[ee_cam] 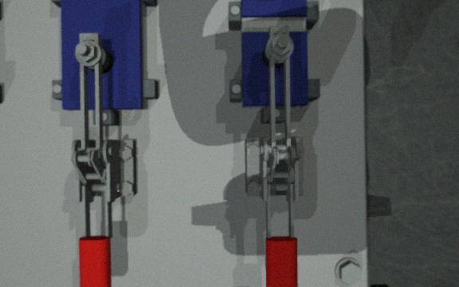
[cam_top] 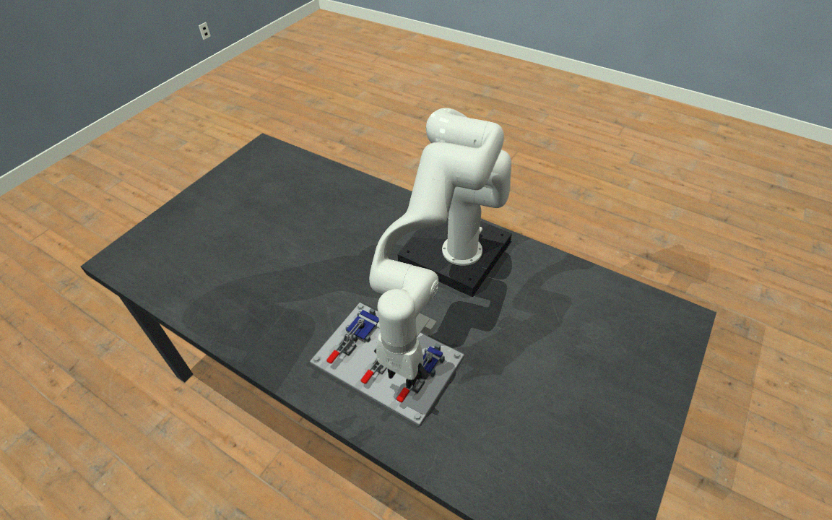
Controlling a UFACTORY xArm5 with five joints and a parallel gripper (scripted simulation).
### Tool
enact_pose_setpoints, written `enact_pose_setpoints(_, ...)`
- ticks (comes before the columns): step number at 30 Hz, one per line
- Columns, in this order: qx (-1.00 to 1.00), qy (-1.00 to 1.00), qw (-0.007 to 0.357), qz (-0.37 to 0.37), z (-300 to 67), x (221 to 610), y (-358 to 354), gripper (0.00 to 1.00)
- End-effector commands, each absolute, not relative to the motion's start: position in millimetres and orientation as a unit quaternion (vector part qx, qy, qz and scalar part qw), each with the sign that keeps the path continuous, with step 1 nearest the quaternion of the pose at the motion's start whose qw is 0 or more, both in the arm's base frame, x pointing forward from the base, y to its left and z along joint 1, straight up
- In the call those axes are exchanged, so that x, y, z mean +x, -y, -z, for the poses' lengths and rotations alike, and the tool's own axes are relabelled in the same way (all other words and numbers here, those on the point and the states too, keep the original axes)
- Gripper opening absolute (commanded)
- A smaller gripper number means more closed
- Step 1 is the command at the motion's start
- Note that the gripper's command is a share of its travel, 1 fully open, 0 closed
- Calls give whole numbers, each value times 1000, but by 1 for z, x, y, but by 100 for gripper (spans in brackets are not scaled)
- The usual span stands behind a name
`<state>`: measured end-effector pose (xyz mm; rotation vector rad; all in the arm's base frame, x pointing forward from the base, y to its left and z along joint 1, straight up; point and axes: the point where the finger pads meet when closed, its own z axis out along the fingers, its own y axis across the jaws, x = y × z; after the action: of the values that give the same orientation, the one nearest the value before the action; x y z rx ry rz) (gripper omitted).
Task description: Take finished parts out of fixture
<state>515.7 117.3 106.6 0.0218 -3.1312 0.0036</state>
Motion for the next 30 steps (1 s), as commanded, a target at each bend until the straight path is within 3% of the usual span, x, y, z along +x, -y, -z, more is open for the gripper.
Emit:
enact_pose_setpoints(1,7,1000,3,-1,-107,517,-118,48)
enact_pose_setpoints(30,7,1000,3,-1,-41,516,-118,48)
